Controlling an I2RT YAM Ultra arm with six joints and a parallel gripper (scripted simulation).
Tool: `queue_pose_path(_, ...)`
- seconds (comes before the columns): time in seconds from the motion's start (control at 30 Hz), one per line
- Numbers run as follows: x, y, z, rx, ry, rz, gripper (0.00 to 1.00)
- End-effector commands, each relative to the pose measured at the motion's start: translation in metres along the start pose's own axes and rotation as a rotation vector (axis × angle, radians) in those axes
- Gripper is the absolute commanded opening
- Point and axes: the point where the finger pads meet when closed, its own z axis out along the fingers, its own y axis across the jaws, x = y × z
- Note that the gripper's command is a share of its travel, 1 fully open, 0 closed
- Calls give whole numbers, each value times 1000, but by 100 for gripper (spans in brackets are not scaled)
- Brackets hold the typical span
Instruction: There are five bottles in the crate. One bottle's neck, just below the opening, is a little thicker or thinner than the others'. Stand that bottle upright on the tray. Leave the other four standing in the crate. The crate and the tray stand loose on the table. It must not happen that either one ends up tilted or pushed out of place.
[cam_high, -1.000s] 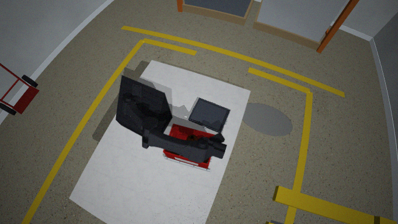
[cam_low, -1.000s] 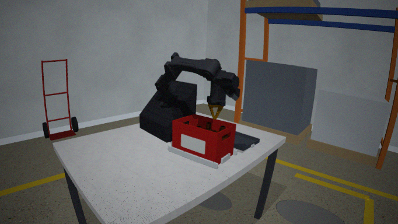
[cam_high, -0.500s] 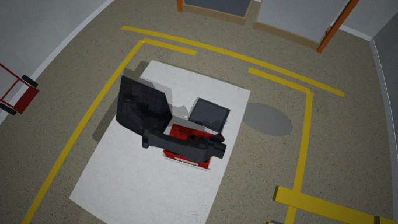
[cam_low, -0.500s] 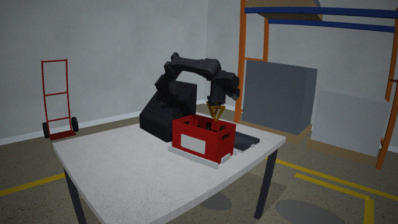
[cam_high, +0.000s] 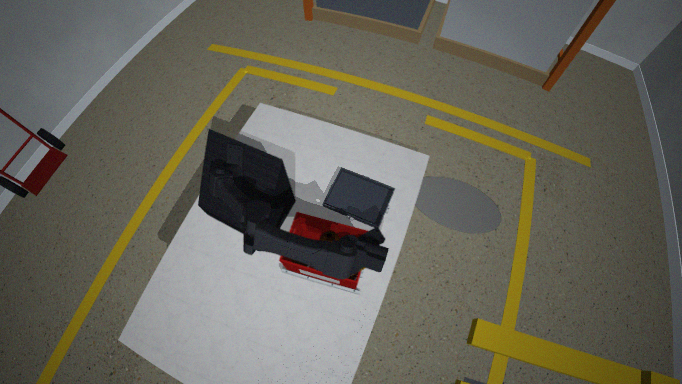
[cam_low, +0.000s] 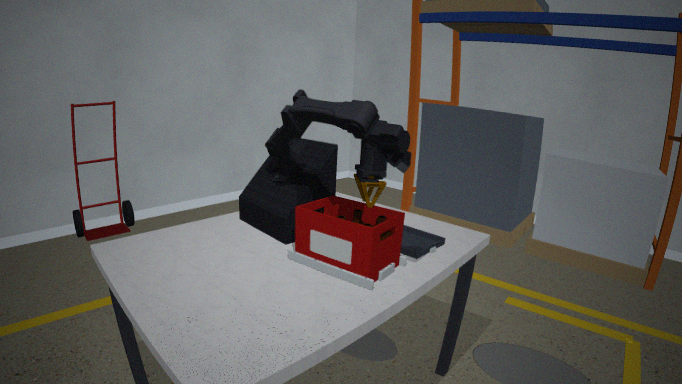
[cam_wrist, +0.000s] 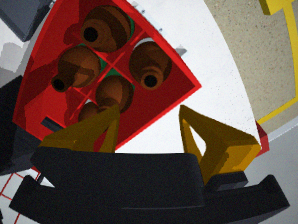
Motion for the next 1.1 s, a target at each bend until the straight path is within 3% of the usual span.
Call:
queue_pose_path(0.0, -7, 0, -13, 12, -22, -6, 61)
queue_pose_path(0.47, -6, -2, -14, 19, -28, -1, 61)
queue_pose_path(0.6, -6, 2, -5, 7, -18, -10, 61)
queue_pose_path(1.07, -2, -2, 2, 12, -22, 1, 61)
